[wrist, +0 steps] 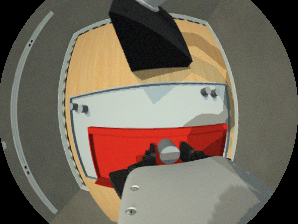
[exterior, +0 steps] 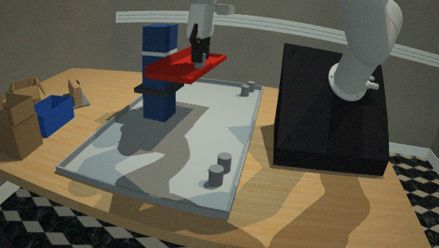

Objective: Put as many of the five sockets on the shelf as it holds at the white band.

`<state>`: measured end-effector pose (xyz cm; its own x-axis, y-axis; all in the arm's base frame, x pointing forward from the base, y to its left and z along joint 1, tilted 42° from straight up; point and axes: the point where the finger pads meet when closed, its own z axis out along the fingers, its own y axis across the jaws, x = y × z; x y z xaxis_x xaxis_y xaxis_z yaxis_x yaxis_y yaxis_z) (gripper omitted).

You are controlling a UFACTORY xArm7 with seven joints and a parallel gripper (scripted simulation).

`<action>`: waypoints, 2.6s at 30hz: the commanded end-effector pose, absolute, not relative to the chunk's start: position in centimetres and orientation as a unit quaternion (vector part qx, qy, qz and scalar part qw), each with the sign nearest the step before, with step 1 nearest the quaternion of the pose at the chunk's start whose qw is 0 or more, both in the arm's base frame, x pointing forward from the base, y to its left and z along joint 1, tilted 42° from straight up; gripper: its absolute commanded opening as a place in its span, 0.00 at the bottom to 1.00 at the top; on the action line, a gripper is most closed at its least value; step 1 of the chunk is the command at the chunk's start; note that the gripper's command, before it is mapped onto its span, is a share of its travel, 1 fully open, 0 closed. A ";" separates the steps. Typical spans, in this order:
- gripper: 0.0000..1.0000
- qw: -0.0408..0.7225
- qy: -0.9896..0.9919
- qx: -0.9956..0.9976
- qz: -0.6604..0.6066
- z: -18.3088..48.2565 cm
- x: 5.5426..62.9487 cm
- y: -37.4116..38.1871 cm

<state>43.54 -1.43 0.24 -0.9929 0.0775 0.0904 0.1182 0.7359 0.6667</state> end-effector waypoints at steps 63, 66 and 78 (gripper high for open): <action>0.52 0.026 -0.932 -0.054 -0.358 6.2 43.7 -7.0; 0.52 0.026 -0.932 -0.054 -0.358 6.2 43.7 -7.0; 1.00 0.067 -0.922 -0.155 -0.349 6.6 41.8 -7.4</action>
<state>42.86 -6.91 6.29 -0.9782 0.1425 0.1512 0.2071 0.7275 0.6541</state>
